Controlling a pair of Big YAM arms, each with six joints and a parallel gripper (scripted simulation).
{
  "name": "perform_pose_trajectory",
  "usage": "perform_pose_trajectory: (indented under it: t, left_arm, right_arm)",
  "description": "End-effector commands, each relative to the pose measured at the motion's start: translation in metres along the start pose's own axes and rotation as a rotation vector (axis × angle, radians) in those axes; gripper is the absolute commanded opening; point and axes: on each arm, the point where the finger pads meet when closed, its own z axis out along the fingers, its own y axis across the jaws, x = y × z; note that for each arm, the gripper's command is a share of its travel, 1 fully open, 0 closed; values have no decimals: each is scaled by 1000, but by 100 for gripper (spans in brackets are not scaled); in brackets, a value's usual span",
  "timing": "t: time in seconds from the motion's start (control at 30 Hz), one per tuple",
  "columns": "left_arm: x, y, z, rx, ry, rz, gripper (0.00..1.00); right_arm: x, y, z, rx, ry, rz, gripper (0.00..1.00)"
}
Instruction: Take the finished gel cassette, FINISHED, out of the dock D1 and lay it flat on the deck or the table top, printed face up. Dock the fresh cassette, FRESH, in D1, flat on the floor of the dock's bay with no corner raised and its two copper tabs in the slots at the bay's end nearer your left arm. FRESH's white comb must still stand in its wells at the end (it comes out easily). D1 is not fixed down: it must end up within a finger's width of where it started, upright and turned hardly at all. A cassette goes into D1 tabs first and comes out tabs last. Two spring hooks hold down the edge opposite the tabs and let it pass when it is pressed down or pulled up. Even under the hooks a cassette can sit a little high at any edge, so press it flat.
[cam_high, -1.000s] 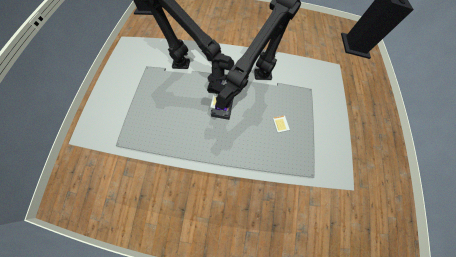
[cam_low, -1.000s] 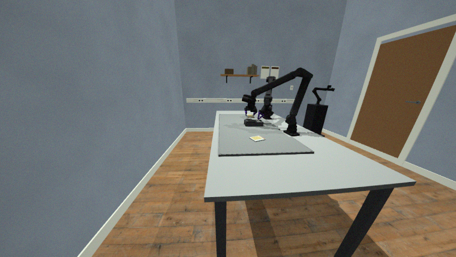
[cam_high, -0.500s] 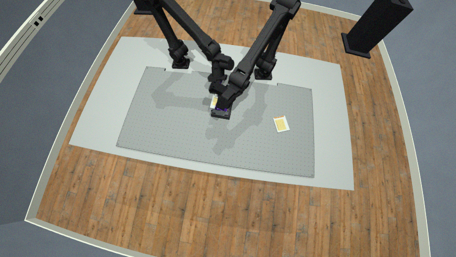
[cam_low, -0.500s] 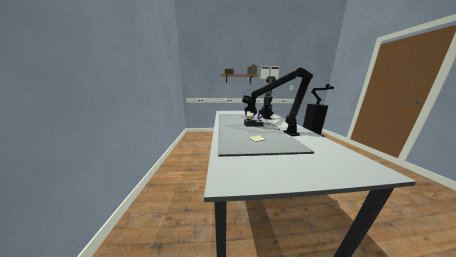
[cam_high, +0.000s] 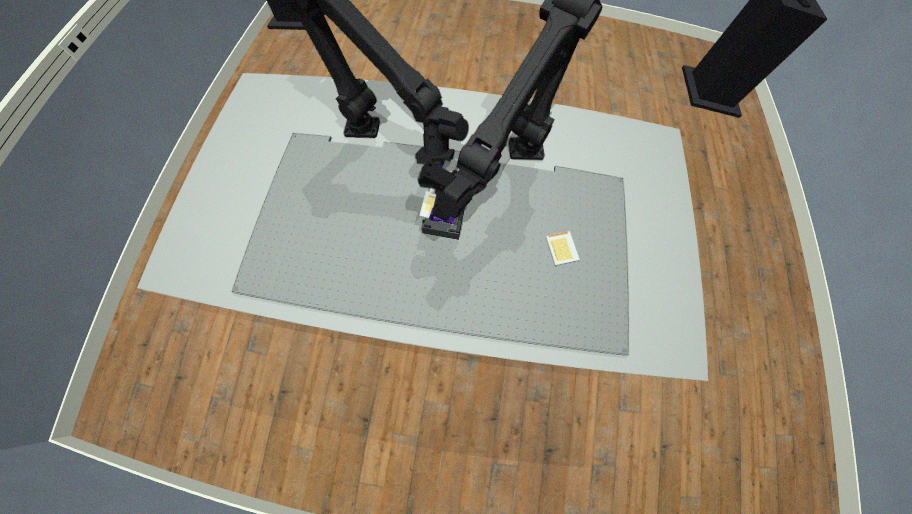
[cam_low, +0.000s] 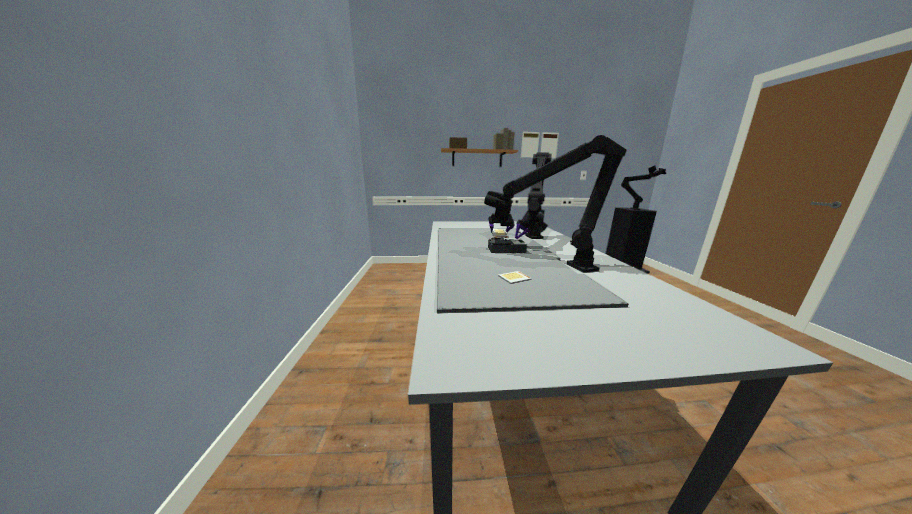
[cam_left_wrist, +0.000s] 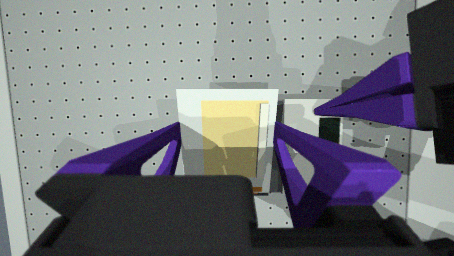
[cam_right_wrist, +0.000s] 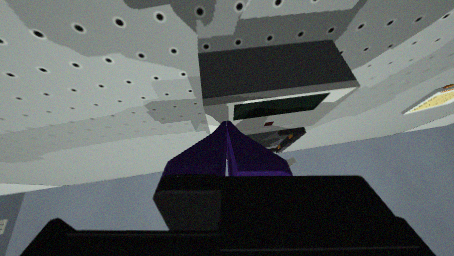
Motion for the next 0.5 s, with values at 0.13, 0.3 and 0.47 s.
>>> perform_pose_trajectory:
  t: [0.13,0.3,0.47]
  left_arm:
    - [2,5,4,-15,-12,10,0]
    - [2,5,4,-15,-12,10,0]
    - [2,5,4,-15,-12,10,0]
  right_arm:
    - [-41,43,38,-123,-93,-69,0]
    - [-41,43,38,-123,-93,-69,0]
    - [-41,43,38,-123,-93,-69,0]
